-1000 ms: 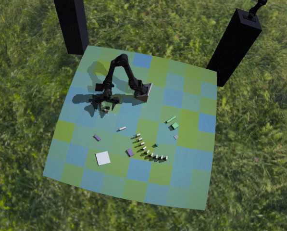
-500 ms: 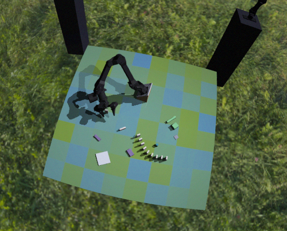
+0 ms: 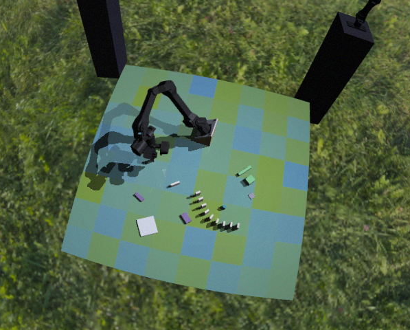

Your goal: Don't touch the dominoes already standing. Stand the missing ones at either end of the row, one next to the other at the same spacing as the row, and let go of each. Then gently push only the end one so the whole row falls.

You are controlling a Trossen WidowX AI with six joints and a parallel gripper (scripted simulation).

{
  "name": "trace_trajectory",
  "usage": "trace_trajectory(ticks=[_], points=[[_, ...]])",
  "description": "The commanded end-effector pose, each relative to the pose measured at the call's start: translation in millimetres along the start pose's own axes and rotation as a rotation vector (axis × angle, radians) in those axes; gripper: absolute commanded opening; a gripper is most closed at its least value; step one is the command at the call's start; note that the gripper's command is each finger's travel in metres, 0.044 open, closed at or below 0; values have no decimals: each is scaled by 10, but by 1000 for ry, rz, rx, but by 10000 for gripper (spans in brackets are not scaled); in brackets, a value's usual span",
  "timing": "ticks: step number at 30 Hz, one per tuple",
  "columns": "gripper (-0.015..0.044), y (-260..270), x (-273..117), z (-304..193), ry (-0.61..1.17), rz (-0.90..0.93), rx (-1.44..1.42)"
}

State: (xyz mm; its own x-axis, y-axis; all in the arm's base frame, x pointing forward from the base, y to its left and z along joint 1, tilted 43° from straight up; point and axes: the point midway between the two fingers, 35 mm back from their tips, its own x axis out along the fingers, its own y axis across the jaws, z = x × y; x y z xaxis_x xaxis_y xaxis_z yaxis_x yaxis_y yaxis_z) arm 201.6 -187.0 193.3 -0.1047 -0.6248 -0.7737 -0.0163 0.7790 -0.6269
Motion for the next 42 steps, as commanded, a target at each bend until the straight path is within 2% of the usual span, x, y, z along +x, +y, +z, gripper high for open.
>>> trace_trajectory(ticks=[1, 6, 14, 30, 42], points=[[440, -54, -66, -23, 38, -61, -7], [440, -58, -14, -19, 37, -60, -6], [440, -99, 562, -49, 38, -65, -6], [440, -110, 722, -63, 38, -67, -6], [125, -110, 722, -63, 38, -67, -6]])
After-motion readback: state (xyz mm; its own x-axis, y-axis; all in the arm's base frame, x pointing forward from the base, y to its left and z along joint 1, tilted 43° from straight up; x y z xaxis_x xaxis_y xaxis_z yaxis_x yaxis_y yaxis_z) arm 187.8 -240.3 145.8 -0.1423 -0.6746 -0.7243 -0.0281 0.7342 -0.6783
